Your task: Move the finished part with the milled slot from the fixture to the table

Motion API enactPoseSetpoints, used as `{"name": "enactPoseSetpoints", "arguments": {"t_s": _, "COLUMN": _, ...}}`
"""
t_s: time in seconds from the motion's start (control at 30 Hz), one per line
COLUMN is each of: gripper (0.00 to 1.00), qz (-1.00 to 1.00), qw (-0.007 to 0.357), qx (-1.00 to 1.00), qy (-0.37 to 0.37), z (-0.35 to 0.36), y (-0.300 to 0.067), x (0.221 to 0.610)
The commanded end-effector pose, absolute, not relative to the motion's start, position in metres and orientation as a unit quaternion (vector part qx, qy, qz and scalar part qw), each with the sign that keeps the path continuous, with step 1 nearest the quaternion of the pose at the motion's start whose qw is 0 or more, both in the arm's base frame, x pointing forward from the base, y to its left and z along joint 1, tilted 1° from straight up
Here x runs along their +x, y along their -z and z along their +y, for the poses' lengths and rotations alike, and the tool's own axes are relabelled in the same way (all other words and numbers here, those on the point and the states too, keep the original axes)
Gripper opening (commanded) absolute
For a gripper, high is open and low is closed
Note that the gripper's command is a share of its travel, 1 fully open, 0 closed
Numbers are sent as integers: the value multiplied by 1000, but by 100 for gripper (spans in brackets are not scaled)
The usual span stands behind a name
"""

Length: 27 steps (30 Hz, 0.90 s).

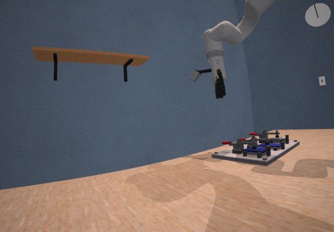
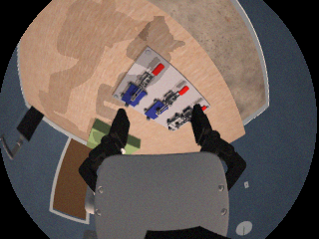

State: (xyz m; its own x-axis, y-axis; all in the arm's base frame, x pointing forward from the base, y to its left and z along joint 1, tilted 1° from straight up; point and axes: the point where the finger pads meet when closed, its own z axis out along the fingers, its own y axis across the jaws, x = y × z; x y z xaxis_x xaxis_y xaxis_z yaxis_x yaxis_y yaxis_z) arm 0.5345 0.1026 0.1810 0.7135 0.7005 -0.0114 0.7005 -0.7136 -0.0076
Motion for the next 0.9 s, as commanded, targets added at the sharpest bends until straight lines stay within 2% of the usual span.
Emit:
{"name": "enactPoseSetpoints", "arguments": {"t_s": 0.0, "gripper": 100, "qz": -377, "qw": 1, "qx": -926, "qy": -4, "z": 102, "y": -183, "x": 535}}
{"name": "enactPoseSetpoints", "arguments": {"t_s": 0.1, "gripper": 100, "qz": -326, "qw": 1, "qx": -945, "qy": -4, "z": 63, "y": -180, "x": 524}}
{"name": "enactPoseSetpoints", "arguments": {"t_s": 0.23, "gripper": 100, "qz": -311, "qw": 1, "qx": -950, "qy": -4, "z": 52, "y": -179, "x": 520}}
{"name": "enactPoseSetpoints", "arguments": {"t_s": 0.27, "gripper": 100, "qz": -273, "qw": 1, "qx": -962, "qy": -4, "z": 26, "y": -177, "x": 509}}
{"name": "enactPoseSetpoints", "arguments": {"t_s": 0.73, "gripper": 100, "qz": -102, "qw": 1, "qx": -995, "qy": -3, "z": -75, "y": -161, "x": 444}}
{"name": "enactPoseSetpoints", "arguments": {"t_s": 0.8, "gripper": 100, "qz": -102, "qw": 1, "qx": -995, "qy": -3, "z": -75, "y": -161, "x": 444}}
{"name": "enactPoseSetpoints", "arguments": {"t_s": 0.87, "gripper": 100, "qz": -53, "qw": 1, "qx": -999, "qy": -3, "z": -98, "y": -155, "x": 421}}
